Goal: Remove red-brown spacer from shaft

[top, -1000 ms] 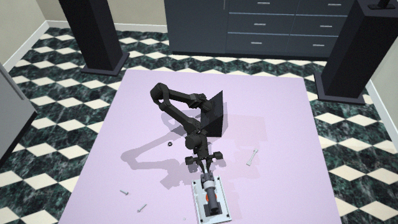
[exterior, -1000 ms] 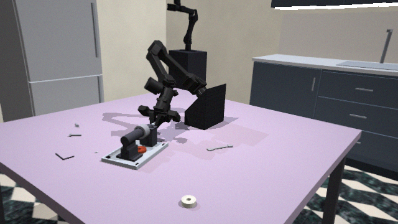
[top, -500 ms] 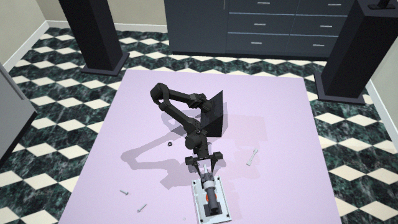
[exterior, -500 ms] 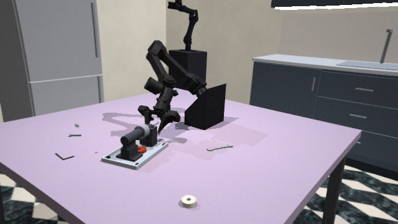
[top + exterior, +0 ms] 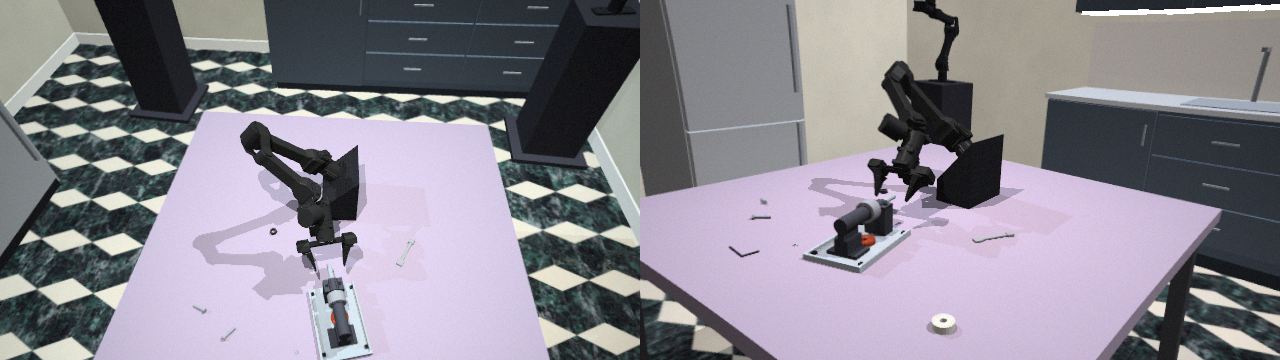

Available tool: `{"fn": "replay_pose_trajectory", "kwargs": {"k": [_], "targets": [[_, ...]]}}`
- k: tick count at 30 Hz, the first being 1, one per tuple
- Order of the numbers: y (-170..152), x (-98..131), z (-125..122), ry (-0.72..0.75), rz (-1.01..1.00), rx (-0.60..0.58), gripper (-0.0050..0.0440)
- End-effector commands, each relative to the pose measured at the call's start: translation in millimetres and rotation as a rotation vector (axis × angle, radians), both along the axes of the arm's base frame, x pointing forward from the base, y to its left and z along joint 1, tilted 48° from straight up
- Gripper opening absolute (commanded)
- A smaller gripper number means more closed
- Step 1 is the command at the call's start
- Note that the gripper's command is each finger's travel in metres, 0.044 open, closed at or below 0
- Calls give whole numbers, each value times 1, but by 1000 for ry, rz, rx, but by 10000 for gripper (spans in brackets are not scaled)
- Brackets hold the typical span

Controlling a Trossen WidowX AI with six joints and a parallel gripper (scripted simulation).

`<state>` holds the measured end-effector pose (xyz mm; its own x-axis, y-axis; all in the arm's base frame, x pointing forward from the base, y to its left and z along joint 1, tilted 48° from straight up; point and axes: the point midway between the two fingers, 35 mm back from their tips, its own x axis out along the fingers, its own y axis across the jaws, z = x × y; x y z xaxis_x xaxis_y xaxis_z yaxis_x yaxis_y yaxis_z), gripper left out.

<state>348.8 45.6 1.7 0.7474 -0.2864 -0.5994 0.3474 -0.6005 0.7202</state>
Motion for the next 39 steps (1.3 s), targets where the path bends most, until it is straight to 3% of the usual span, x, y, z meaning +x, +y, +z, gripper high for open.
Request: {"fn": "replay_pose_trajectory", "kwargs": {"k": [1, 6, 9, 11, 15, 21, 26, 39], "targets": [[9, -15, 20, -25, 8, 12, 440], [8, -20, 18, -23, 7, 11, 440], [5, -48, 17, -20, 8, 10, 440], [5, -48, 17, -20, 8, 10, 440], [-1, -83, 15, -21, 8, 10, 440], [-1, -87, 16, -17, 8, 9, 440], [14, -95, 42, -63, 7, 43, 440], [12, -111, 45, -27, 8, 13, 440]]}}
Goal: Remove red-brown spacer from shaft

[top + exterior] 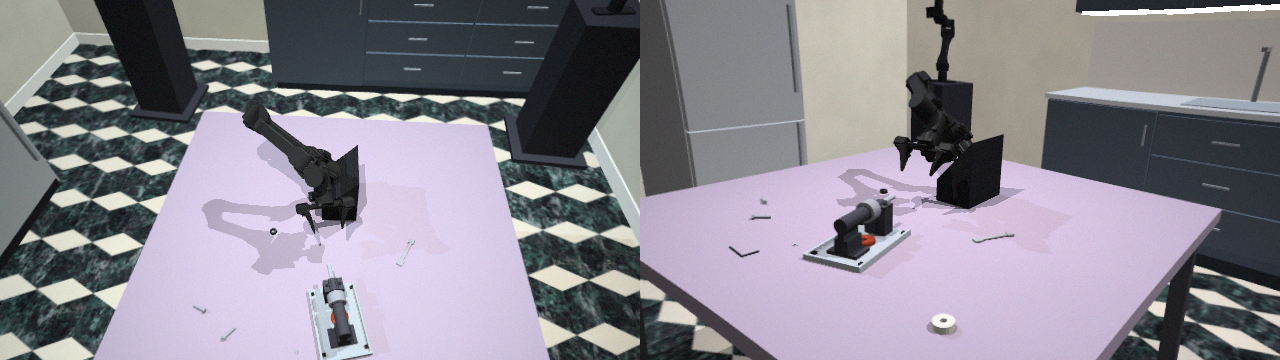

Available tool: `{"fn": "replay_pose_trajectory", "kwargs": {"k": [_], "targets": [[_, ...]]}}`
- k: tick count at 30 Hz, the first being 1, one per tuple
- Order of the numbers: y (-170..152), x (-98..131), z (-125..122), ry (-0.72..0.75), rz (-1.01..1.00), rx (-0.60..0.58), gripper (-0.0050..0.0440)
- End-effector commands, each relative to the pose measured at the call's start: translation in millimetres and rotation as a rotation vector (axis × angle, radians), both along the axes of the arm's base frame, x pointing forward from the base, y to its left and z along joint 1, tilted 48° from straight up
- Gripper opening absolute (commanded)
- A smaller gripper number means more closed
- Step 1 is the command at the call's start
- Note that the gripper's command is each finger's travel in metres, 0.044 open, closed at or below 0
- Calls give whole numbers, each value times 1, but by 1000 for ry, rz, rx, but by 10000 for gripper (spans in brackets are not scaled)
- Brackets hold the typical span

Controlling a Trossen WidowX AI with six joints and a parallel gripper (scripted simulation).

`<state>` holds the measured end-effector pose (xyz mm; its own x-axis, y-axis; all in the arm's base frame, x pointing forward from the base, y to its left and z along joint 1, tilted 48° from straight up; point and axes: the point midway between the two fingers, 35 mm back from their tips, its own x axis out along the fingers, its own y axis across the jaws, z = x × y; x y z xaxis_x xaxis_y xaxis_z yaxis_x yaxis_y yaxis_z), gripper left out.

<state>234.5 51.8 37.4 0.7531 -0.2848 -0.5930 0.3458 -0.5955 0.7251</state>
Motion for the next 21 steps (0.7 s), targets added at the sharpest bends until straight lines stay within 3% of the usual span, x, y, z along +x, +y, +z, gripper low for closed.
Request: {"fn": "replay_pose_trajectory", "kwargs": {"k": [1, 21], "targets": [[6, 3, 9, -21, 2, 17, 440], [4, 1, 5, -7, 4, 8, 440]]}}
